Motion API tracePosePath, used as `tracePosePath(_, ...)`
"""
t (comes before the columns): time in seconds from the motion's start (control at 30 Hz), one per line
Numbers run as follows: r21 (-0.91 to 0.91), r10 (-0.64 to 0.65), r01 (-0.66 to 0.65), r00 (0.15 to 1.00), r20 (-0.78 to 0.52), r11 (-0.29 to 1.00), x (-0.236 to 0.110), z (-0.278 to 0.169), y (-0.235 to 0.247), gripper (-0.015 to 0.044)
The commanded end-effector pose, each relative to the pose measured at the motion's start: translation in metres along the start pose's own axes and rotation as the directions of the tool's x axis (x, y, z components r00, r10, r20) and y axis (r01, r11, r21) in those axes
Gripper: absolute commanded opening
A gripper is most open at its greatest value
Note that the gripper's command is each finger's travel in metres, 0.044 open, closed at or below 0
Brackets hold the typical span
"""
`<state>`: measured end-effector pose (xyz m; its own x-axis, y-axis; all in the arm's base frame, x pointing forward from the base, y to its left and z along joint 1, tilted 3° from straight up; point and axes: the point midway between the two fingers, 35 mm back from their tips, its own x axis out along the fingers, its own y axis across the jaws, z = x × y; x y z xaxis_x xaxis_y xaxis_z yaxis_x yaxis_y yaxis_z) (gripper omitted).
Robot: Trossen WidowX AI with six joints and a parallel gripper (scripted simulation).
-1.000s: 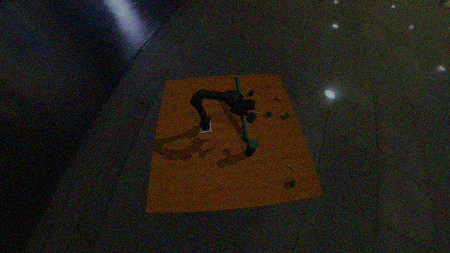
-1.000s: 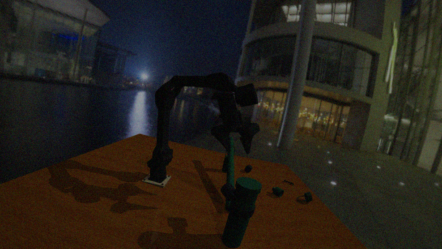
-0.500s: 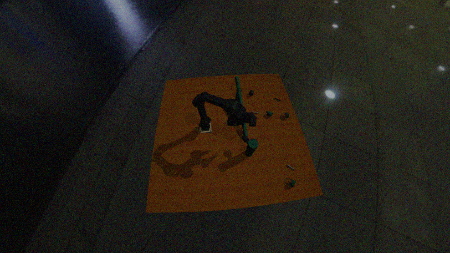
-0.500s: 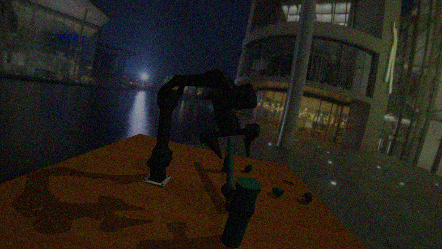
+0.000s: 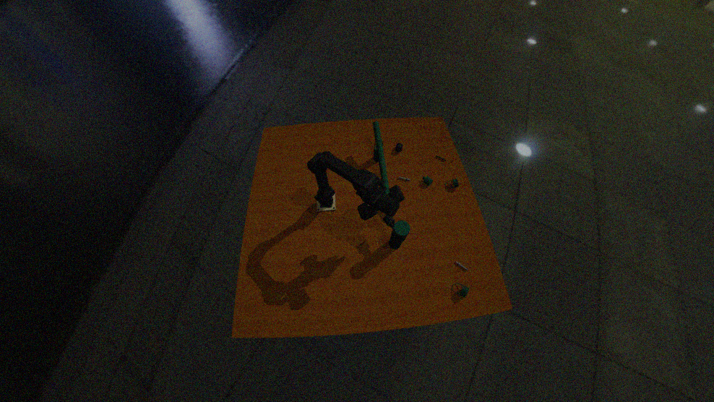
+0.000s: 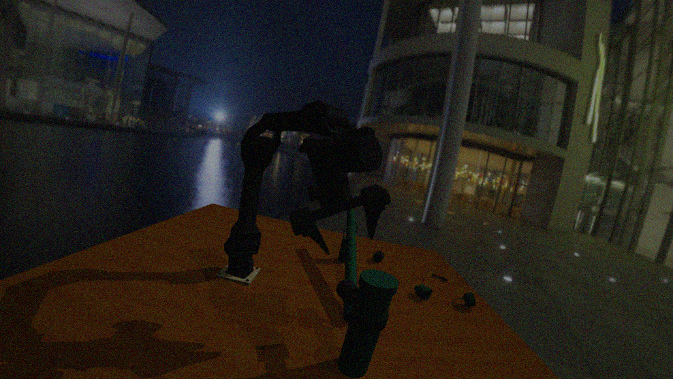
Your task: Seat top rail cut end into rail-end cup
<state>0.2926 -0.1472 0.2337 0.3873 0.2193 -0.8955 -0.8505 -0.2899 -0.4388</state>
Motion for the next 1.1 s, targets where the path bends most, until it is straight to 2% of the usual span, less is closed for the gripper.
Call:
tracePosePath(0.0,-0.192,-0.021,0.026,0.999,0.027,0.981,-0.001,-0.017,0.010,0.0440)
tracePosePath(0.3,-0.192,-0.021,0.026,0.999,0.027,0.981,0.000,-0.017,0.010,0.0440)
tracePosePath(0.6,-0.192,-0.021,0.026,0.999,0.026,0.981,0.046,-0.021,0.035,0.0440)
tracePosePath(1.07,-0.192,-0.021,0.026,0.999,0.026,0.981,0.061,-0.022,0.035,0.0440)
